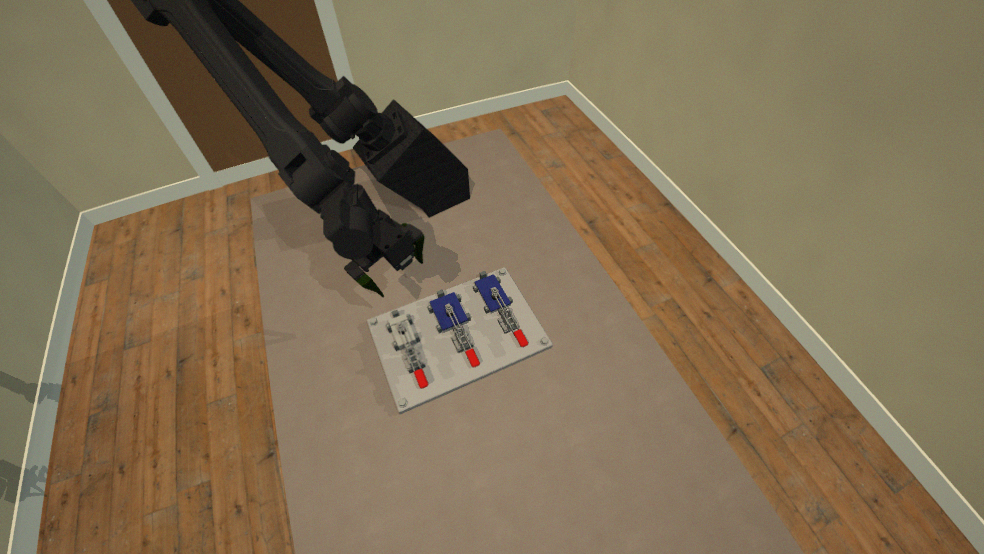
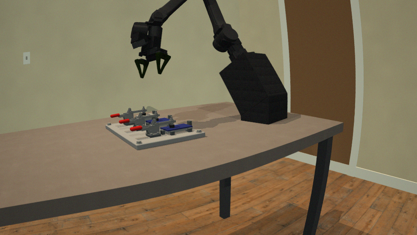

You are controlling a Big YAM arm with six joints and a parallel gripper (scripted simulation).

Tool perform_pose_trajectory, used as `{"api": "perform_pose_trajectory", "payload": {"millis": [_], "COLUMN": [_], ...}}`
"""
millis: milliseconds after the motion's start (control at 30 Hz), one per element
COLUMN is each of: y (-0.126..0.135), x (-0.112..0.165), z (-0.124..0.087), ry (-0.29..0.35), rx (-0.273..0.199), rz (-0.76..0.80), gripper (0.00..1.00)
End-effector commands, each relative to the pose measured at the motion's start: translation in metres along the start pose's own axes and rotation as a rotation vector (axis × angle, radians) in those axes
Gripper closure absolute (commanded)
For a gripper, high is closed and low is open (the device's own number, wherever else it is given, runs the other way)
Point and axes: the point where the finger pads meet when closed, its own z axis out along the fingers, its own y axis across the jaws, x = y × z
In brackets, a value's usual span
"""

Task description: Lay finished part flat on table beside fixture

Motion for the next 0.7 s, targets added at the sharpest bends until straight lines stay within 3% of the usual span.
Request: {"api": "perform_pose_trajectory", "payload": {"millis": [0, 100, 300, 367, 433, 500, 633, 667], "y": [0.013, 0.0, 0.006, -0.013, -0.013, -0.025, -0.025, -0.011], "x": [0.009, -0.009, 0.0, -0.016, -0.016, -0.02, -0.02, -0.001], "z": [0.006, -0.002, 0.002, -0.009, -0.009, -0.017, -0.017, -0.008], "ry": [0.04, 0.007, 0.022, 0.095, 0.095, 0.159, 0.159, 0.196], "rx": [-0.027, -0.008, -0.017, 0.051, 0.051, 0.11, 0.11, 0.095], "rz": [0.009, 0.022, 0.011, 0.139, 0.139, 0.235, 0.235, 0.217], "gripper": [0.0, 0.0, 0.0, 0.0, 0.0, 0.0, 0.0, 0.0]}}
